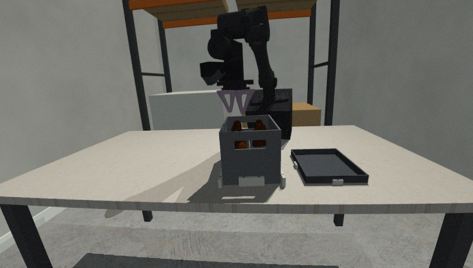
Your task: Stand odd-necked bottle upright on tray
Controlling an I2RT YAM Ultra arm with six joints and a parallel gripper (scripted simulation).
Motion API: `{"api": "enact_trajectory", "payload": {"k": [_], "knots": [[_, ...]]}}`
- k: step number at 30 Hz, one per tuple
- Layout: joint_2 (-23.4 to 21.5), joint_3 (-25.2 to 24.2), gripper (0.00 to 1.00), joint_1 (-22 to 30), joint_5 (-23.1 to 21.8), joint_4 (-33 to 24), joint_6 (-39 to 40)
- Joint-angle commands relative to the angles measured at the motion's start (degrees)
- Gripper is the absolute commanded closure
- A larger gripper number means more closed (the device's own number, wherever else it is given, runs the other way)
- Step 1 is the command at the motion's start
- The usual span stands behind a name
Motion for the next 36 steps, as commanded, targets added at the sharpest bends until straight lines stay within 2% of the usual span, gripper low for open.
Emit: {"api": "enact_trajectory", "payload": {"k": [1,10,17,29,33,36], "knots": [[-0.8,1.75,0.39,-0.17,0.41,-0.28,-0.36],[-0.34,1.58,0.39,-0.13,0.42,1.01,-0.34],[0.15,-1.14,0.39,-0.07,0.43,1.42,-0.31],[0.61,-2.86,0.39,0.21,0.51,3.69,-0.14],[-0.35,-0.97,0.39,0.27,0.52,4.25,-0.08],[1.21,-3.82,0.39,0.37,0.53,4.94,-0.04]]}}
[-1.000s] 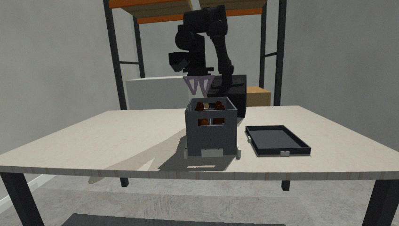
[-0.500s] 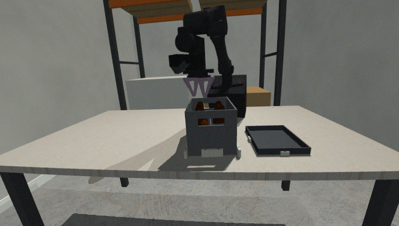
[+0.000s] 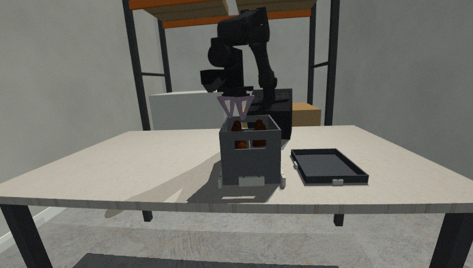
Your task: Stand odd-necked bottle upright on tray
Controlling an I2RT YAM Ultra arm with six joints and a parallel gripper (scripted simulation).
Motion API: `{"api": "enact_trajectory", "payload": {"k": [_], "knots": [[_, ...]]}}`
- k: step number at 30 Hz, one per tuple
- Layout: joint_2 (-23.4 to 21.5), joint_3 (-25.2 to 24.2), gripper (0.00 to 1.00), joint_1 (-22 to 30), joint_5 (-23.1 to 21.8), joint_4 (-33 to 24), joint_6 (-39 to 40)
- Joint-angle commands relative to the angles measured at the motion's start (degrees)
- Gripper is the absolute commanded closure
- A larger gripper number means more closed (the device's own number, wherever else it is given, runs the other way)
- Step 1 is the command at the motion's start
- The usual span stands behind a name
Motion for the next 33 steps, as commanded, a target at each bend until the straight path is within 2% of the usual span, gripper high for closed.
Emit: {"api": "enact_trajectory", "payload": {"k": [1,6,12,13,18,20,29,30,33], "knots": [[0.63,-1.39,0.39,0.4,0.51,2.0,-0.02],[-0.58,-1.29,0.39,0.55,0.51,3.2,0.09],[1.33,-2.78,0.39,0.43,0.52,4.09,0.14],[0.25,-0.5,0.39,0.31,0.52,4.34,0.17],[0.81,-3.21,0.39,0.4,0.54,4.98,0.21],[1.3,-2.18,0.39,0.43,0.54,5.24,0.23],[0.9,-3.22,0.39,0.46,0.55,5.5,0.25],[0.8,-1.25,0.39,0.46,0.53,5.59,0.26],[0.81,-1.25,0.39,0.46,0.53,5.59,0.26]]}}
